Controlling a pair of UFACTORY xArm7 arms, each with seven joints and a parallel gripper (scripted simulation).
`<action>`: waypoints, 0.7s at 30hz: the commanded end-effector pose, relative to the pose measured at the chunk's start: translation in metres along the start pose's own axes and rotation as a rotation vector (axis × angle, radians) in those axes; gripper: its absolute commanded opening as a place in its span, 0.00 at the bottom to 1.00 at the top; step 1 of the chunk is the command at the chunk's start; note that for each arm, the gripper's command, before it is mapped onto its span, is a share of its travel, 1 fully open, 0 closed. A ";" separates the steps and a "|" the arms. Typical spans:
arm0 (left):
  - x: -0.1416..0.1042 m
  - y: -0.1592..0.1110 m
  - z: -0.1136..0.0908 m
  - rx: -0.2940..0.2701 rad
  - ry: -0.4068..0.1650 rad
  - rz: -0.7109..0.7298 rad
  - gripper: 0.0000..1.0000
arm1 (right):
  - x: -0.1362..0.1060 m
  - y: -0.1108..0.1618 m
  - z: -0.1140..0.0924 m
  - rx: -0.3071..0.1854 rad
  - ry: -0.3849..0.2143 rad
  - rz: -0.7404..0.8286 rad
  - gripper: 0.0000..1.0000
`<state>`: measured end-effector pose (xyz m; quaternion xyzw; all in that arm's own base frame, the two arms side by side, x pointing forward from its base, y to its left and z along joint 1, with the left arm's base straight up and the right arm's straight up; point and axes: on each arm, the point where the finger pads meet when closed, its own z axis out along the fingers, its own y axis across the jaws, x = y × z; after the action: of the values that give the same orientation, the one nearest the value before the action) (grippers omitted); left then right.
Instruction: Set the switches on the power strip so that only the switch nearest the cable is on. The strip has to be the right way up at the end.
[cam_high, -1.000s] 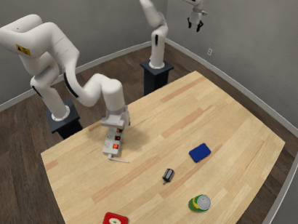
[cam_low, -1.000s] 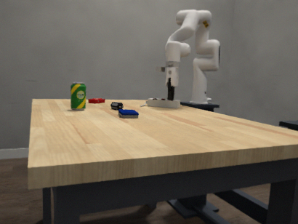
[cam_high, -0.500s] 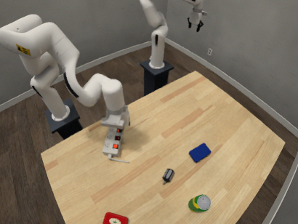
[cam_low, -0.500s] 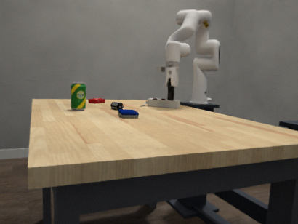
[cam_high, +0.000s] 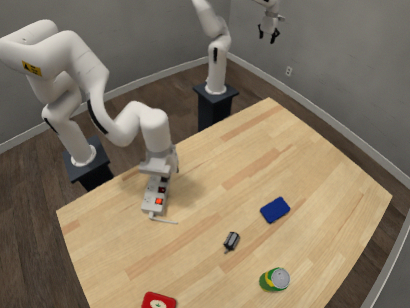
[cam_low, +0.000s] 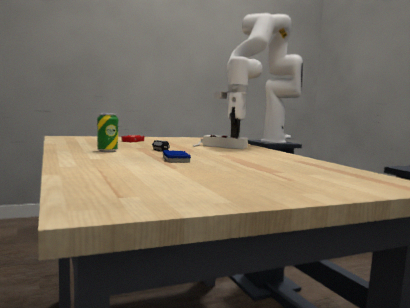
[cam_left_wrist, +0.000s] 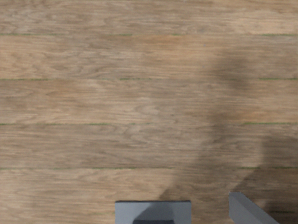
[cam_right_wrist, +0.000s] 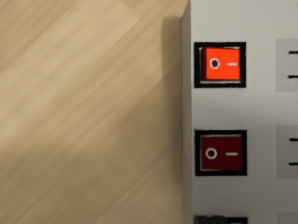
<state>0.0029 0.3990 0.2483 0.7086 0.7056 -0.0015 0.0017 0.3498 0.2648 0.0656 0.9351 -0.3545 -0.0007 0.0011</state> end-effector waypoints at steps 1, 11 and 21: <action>0.001 0.000 -0.002 -0.001 0.004 0.000 1.00 | 0.000 -0.003 -0.009 0.008 0.001 0.000 0.00; 0.001 0.000 -0.002 -0.001 0.004 0.000 1.00 | 0.000 -0.003 -0.034 0.008 0.001 0.000 0.00; 0.001 0.000 -0.002 -0.001 0.004 0.000 1.00 | 0.000 -0.003 -0.038 0.008 0.001 0.000 0.00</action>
<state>0.0029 0.3990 0.2483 0.7086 0.7056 -0.0015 0.0017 0.3505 0.2653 0.1006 0.9351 -0.3544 -0.0001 0.0000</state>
